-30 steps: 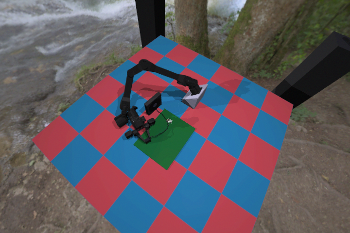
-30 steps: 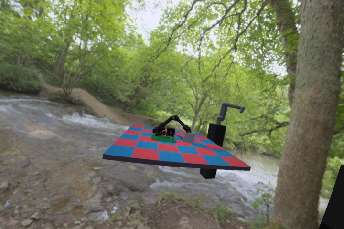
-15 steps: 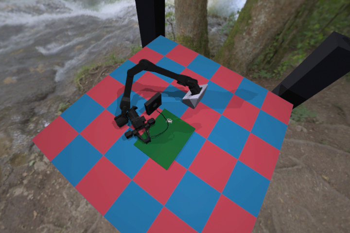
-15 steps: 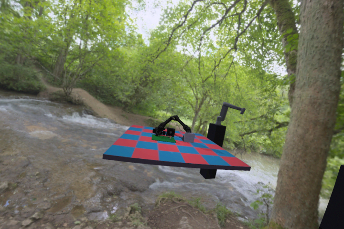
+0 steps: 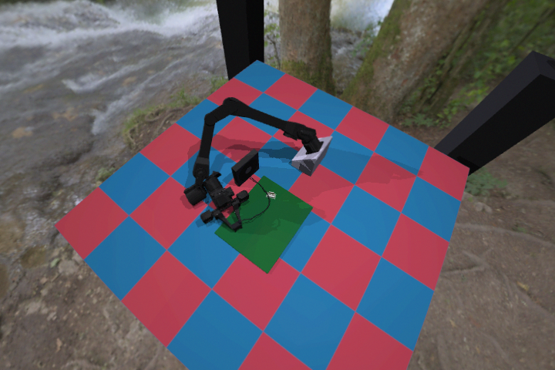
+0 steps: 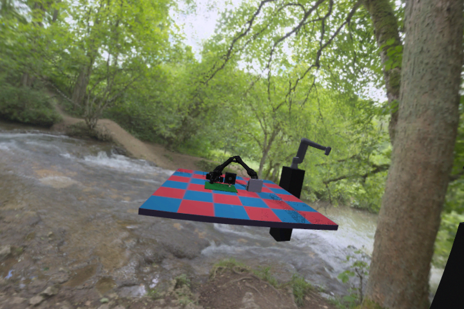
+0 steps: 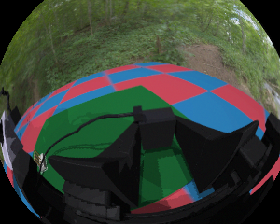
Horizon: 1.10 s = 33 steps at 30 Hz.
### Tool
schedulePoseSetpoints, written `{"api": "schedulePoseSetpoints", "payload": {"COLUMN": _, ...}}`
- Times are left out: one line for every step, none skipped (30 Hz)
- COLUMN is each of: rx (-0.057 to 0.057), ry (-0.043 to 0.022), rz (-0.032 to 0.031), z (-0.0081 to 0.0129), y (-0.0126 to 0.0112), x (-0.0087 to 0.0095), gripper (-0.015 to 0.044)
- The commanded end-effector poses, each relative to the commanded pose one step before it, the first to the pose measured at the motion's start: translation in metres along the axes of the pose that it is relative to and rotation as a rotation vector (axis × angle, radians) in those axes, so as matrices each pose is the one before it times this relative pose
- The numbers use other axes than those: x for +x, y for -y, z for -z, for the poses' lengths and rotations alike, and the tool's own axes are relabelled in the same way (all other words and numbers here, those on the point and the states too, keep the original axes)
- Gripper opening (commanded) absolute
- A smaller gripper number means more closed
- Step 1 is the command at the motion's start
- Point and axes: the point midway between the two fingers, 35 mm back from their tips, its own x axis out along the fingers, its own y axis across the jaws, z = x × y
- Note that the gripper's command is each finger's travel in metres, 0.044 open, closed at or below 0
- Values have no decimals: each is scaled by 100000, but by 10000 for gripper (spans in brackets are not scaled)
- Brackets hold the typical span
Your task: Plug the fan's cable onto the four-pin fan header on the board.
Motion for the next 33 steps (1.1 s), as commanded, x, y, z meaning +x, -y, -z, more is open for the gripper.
{"api": "schedulePoseSetpoints", "payload": {"rx": 116, "ry": -1, "rz": -32, "z": -3, "y": -16, "x": -1, "gripper": 0}}
{"api": "schedulePoseSetpoints", "payload": {"rx": 0, "ry": 0, "rz": 0, "z": 0, "y": 0, "x": 0, "gripper": 0}}
{"api": "schedulePoseSetpoints", "payload": {"rx": 0, "ry": 0, "rz": 0, "z": 0, "y": 0, "x": 0, "gripper": 0}}
{"api": "schedulePoseSetpoints", "payload": {"rx": 0, "ry": 0, "rz": 0, "z": 0, "y": 0, "x": 0, "gripper": 0}}
{"api": "schedulePoseSetpoints", "payload": {"rx": 0, "ry": 0, "rz": 0, "z": 0, "y": 0, "x": 0, "gripper": 0}}
{"api": "schedulePoseSetpoints", "payload": {"rx": 0, "ry": 0, "rz": 0, "z": 0, "y": 0, "x": 0, "gripper": 0}}
{"api": "schedulePoseSetpoints", "payload": {"rx": 0, "ry": 0, "rz": 0, "z": 0, "y": 0, "x": 0, "gripper": 0}}
{"api": "schedulePoseSetpoints", "payload": {"rx": 0, "ry": 0, "rz": 0, "z": 0, "y": 0, "x": 0, "gripper": 0}}
{"api": "schedulePoseSetpoints", "payload": {"rx": 0, "ry": 0, "rz": 0, "z": 0, "y": 0, "x": 0, "gripper": 0}}
{"api": "schedulePoseSetpoints", "payload": {"rx": 0, "ry": 0, "rz": 0, "z": 0, "y": 0, "x": 0, "gripper": 0}}
{"api": "schedulePoseSetpoints", "payload": {"rx": 0, "ry": 0, "rz": 0, "z": 0, "y": 0, "x": 0, "gripper": 0}}
{"api": "schedulePoseSetpoints", "payload": {"rx": 0, "ry": 0, "rz": 0, "z": 0, "y": 0, "x": 0, "gripper": 0}}
{"api": "schedulePoseSetpoints", "payload": {"rx": -117, "ry": 1, "rz": 32, "z": 2, "y": 16, "x": 1, "gripper": 26}}
{"api": "schedulePoseSetpoints", "payload": {"rx": 0, "ry": 0, "rz": 0, "z": 0, "y": 0, "x": 0, "gripper": 52}}
{"api": "schedulePoseSetpoints", "payload": {"rx": 0, "ry": 0, "rz": 0, "z": 0, "y": 0, "x": 0, "gripper": 79}}
{"api": "schedulePoseSetpoints", "payload": {"rx": 0, "ry": 0, "rz": 0, "z": 0, "y": 0, "x": 0, "gripper": 105}}
{"api": "schedulePoseSetpoints", "payload": {"rx": 0, "ry": 0, "rz": 0, "z": 0, "y": 0, "x": 0, "gripper": 131}}
{"api": "schedulePoseSetpoints", "payload": {"rx": 0, "ry": 0, "rz": 0, "z": 0, "y": 0, "x": 0, "gripper": 157}}
{"api": "schedulePoseSetpoints", "payload": {"rx": 0, "ry": 0, "rz": 0, "z": 0, "y": 0, "x": 0, "gripper": 184}}
{"api": "schedulePoseSetpoints", "payload": {"rx": 0, "ry": 0, "rz": 0, "z": 0, "y": 0, "x": 0, "gripper": 205}}
{"api": "schedulePoseSetpoints", "payload": {"rx": 0, "ry": 0, "rz": 0, "z": 0, "y": 0, "x": 0, "gripper": 205}}
{"api": "schedulePoseSetpoints", "payload": {"rx": 0, "ry": 0, "rz": 0, "z": 0, "y": 0, "x": 0, "gripper": 205}}
{"api": "schedulePoseSetpoints", "payload": {"rx": 0, "ry": 0, "rz": 0, "z": 0, "y": 0, "x": 0, "gripper": 205}}
{"api": "schedulePoseSetpoints", "payload": {"rx": 0, "ry": 0, "rz": 0, "z": 0, "y": 0, "x": 0, "gripper": 205}}
{"api": "schedulePoseSetpoints", "payload": {"rx": 0, "ry": 0, "rz": 0, "z": 0, "y": 0, "x": 0, "gripper": 205}}
{"api": "schedulePoseSetpoints", "payload": {"rx": 0, "ry": 0, "rz": 0, "z": 0, "y": 0, "x": 0, "gripper": 205}}
{"api": "schedulePoseSetpoints", "payload": {"rx": 0, "ry": 0, "rz": 0, "z": 0, "y": 0, "x": 0, "gripper": 205}}
{"api": "schedulePoseSetpoints", "payload": {"rx": 0, "ry": 0, "rz": 0, "z": 0, "y": 0, "x": 0, "gripper": 205}}
{"api": "schedulePoseSetpoints", "payload": {"rx": 0, "ry": 0, "rz": 0, "z": 0, "y": 0, "x": 0, "gripper": 205}}
{"api": "schedulePoseSetpoints", "payload": {"rx": 0, "ry": 0, "rz": 0, "z": 0, "y": 0, "x": 0, "gripper": 205}}
{"api": "schedulePoseSetpoints", "payload": {"rx": 0, "ry": 0, "rz": 0, "z": 0, "y": 0, "x": 0, "gripper": 205}}
{"api": "schedulePoseSetpoints", "payload": {"rx": 0, "ry": 0, "rz": 0, "z": 0, "y": 0, "x": 0, "gripper": 205}}
{"api": "schedulePoseSetpoints", "payload": {"rx": 0, "ry": 0, "rz": 0, "z": 0, "y": 0, "x": 0, "gripper": 205}}
